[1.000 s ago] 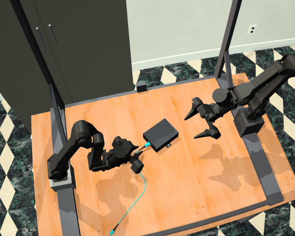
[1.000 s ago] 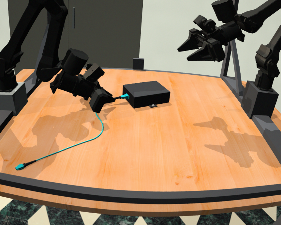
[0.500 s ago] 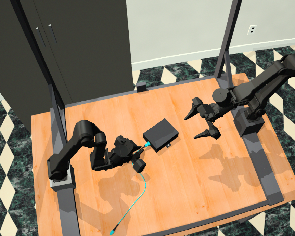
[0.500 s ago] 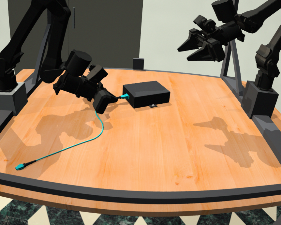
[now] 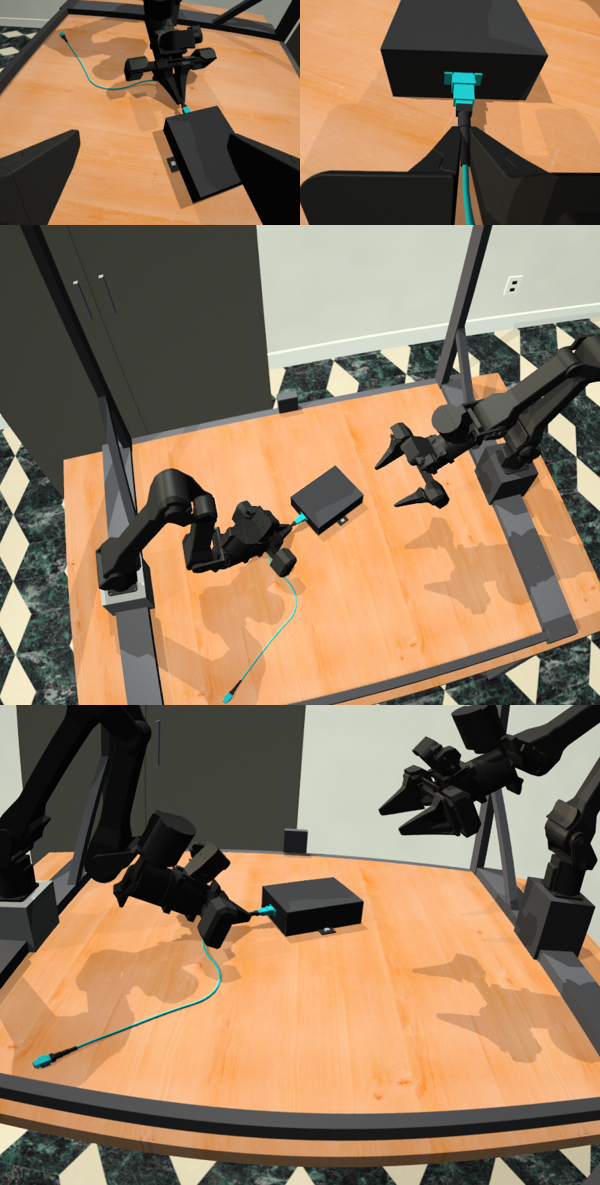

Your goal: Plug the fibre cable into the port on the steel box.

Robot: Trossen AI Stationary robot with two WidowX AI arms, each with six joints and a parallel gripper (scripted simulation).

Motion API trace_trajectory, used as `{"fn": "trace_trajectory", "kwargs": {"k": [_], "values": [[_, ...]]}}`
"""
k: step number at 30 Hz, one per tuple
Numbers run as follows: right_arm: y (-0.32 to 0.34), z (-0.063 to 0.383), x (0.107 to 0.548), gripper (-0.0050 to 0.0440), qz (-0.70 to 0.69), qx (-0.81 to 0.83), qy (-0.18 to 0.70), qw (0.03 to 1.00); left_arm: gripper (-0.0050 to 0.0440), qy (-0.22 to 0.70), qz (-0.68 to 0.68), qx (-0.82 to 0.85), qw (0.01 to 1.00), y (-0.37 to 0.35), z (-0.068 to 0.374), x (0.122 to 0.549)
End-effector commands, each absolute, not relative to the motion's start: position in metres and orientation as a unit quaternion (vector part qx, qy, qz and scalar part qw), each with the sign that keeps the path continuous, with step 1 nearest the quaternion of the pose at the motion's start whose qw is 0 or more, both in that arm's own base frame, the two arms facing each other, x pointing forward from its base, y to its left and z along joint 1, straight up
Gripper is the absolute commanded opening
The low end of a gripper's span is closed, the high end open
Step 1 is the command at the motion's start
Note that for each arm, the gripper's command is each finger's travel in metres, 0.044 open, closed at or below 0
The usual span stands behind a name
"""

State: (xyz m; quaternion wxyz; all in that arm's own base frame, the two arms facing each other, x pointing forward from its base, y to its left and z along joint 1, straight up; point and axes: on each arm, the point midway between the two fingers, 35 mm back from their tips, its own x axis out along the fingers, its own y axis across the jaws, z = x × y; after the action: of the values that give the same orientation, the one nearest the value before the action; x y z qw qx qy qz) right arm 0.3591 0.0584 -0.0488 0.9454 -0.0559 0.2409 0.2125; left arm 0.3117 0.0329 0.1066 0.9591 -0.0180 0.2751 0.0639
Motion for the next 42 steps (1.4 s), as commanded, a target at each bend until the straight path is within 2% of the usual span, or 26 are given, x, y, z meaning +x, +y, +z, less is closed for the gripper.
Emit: {"fn": "trace_trajectory", "kwargs": {"k": [1,12,18,42], "values": [[0.059,-0.045,0.361,-0.0001,0.213,-0.056,0.234,0.947,0.044,0.266,0.064,-0.018,0.962,0.033,0.113,0.314],[0.061,-0.037,0.368,-0.0005,0.212,-0.057,0.227,0.949,0.044,0.266,0.064,-0.018,0.962,0.033,0.113,0.314],[0.064,-0.028,0.376,-0.005,0.212,-0.056,0.227,0.949,0.044,0.266,0.064,-0.018,0.962,0.033,0.113,0.314],[0.078,0.004,0.401,-0.005,0.214,-0.056,0.224,0.949,0.044,0.266,0.064,-0.018,0.962,0.033,0.113,0.314]]}}
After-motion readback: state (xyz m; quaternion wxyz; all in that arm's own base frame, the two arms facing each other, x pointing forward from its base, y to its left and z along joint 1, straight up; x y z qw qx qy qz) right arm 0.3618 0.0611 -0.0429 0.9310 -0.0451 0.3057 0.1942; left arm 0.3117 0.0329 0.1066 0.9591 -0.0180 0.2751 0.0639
